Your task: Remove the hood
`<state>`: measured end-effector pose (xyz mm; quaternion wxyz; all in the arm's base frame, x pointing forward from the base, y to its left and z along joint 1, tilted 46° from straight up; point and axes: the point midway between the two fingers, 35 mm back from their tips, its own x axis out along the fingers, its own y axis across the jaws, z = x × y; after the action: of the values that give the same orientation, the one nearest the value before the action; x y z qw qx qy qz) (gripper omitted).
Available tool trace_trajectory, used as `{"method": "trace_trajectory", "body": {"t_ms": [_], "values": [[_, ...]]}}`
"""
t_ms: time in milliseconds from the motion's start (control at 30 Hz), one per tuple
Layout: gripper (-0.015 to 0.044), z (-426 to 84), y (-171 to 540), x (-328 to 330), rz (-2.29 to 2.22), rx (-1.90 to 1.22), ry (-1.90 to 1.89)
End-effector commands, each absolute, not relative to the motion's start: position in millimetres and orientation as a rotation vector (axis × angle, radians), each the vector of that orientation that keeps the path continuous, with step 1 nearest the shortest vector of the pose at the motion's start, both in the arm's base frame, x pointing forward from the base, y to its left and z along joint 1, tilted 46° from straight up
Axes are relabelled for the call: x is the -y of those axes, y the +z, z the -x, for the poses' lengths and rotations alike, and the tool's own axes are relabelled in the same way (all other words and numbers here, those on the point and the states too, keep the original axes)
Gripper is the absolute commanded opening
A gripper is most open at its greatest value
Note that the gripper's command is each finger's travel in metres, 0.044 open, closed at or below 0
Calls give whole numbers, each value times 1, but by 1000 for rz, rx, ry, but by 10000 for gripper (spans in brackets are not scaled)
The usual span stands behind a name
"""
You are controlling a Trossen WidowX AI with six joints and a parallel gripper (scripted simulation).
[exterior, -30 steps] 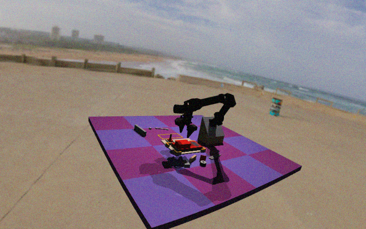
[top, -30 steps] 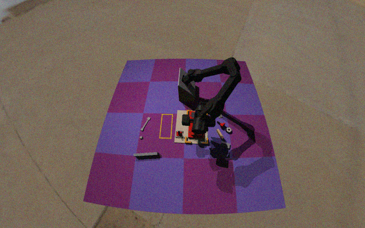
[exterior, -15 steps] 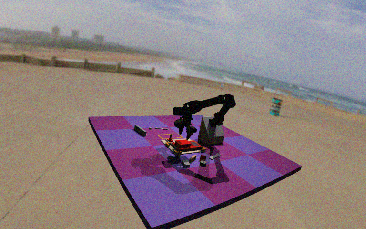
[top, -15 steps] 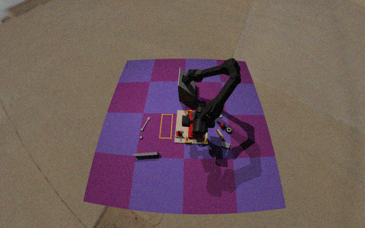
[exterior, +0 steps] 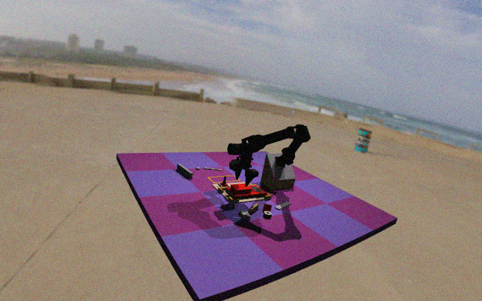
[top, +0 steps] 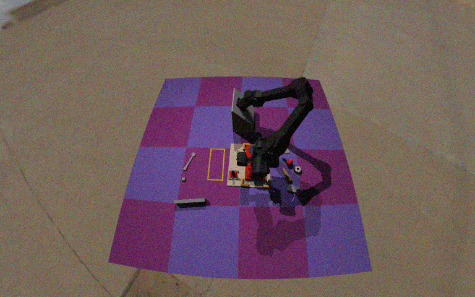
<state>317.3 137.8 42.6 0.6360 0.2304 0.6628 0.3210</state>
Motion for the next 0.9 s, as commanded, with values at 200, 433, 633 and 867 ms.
{"method": "trace_trajectory", "body": {"t_ms": [200,433,633,867], "values": [[440,-315,36,-145,-533,-1518,734],[440,-313,32,-150,-534,-1518,735],[440,-313,30,-153,-534,-1518,735],[440,-312,28,-155,-534,-1518,735]]}}
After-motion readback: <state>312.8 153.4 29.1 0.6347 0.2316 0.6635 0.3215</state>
